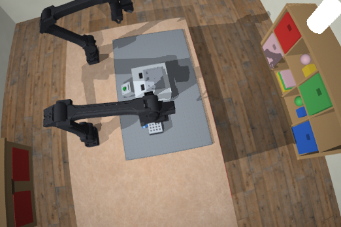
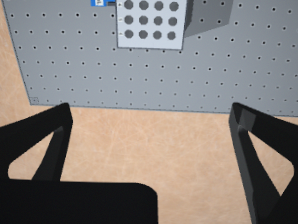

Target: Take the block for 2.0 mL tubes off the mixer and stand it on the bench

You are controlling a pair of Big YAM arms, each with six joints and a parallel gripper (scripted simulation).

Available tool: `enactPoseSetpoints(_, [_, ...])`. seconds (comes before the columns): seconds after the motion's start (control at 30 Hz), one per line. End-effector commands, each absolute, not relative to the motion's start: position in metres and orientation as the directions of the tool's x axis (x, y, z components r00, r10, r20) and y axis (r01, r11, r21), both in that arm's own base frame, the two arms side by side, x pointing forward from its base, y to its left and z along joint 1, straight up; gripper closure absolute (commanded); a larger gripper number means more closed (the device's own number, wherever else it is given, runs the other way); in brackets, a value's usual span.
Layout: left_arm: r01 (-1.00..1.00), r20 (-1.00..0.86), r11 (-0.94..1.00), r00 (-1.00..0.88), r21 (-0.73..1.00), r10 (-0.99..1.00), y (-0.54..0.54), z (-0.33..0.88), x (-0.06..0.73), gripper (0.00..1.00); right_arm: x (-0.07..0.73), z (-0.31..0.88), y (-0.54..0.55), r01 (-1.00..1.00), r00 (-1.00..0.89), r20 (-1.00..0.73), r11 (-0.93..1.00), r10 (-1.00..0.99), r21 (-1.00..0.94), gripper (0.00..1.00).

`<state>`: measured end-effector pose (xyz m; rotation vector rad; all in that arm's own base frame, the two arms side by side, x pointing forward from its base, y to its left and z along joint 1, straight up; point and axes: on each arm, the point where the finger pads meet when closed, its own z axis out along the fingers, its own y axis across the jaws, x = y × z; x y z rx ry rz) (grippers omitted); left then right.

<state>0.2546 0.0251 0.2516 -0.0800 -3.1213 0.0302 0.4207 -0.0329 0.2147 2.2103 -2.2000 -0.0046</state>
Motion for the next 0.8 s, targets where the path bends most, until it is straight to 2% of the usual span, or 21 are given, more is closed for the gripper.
enactPoseSetpoints(0.0, [0.062, -0.063, 0.998, -0.996, -0.008, 0.061, 0.025, 0.285, 0.273, 1.00, 0.436, 0.240, -0.033, -1.000, 0.011, 0.019, -0.012, -1.000, -0.026, 0.00])
enactPoseSetpoints(0.47, [0.061, -0.012, 0.998, -0.998, -0.017, 0.061, 0.024, 0.264, 0.262, 1.00, 0.435, 0.268, -0.034, -0.999, 0.009, 0.021, -0.009, -1.000, -0.042, 0.00])
enactPoseSetpoints(0.77, [0.061, 0.014, 0.998, -0.998, -0.022, 0.061, 0.023, 0.254, 0.256, 1.00, 0.382, 0.274, -0.042, -0.980, -0.199, 0.013, 0.198, -0.980, -0.034, 0.00])
